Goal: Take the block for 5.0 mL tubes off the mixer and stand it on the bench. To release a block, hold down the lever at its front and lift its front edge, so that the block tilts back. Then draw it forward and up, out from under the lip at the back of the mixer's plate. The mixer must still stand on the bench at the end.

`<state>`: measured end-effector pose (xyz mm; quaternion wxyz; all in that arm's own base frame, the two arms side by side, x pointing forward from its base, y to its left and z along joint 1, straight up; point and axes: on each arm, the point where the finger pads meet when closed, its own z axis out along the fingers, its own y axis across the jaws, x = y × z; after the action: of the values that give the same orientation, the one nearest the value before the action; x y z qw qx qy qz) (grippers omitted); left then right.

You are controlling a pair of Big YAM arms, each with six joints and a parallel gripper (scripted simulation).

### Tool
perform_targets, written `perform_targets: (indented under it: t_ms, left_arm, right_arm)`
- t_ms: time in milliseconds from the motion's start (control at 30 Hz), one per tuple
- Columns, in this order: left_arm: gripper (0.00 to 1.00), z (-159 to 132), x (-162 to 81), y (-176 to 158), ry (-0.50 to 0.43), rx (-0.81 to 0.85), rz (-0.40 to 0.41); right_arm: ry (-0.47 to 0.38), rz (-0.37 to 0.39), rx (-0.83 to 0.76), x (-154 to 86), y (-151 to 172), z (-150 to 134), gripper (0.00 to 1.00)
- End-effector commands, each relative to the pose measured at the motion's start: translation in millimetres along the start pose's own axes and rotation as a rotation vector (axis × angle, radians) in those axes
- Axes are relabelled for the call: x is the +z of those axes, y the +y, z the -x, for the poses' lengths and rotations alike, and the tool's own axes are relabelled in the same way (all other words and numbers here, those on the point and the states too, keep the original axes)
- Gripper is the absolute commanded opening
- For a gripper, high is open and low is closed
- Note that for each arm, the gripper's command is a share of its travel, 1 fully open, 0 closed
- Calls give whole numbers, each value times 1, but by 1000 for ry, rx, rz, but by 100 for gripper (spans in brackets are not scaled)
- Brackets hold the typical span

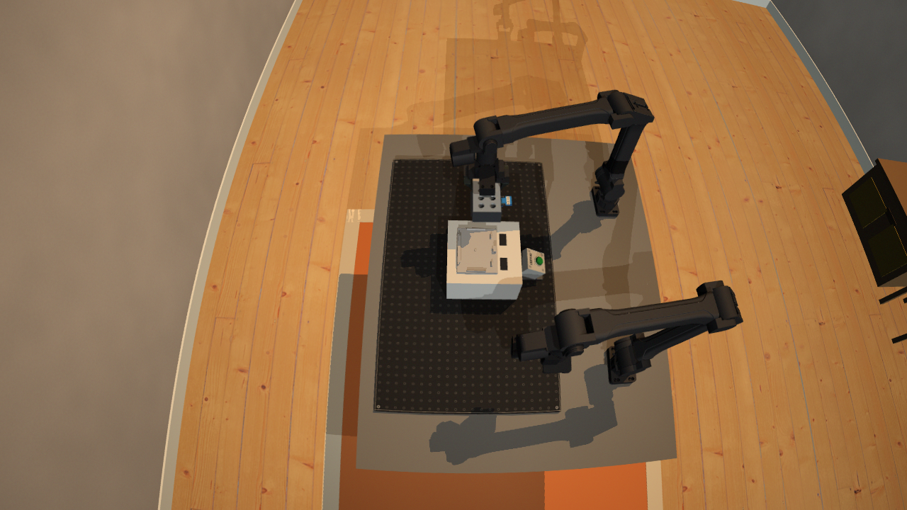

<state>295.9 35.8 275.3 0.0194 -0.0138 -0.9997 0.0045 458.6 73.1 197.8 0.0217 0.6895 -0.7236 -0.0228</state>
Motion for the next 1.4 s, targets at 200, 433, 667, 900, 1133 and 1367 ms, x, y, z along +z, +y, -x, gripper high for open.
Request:
perform_targets:
  t_ms: [200,433,667,900,1133,1367]
  left_arm:
    - [0,0,0,-2,13,0,-3]
    - [0,7,0,-1,-15,0,1]
    - [0,4,0,-2,-1,0,-1]
    - [0,1,0,-2,12,0,-2]
    - [0,0,0,-2,17,0,-3]
    - [0,2,0,-2,10,0,-2]
  right_arm:
    - [-46,-146,-34,-66,-2,-8,0]
    - [-31,-130,-14,-59,4,-41,0]
    - [-45,-127,-26,-53,-3,-27,0]
    - [-26,-136,-1,-52,-16,-25,0]
    - [-37,-128,18,-49,-20,-29,0]
    - [-42,-165,19,-66,-17,-32,0]
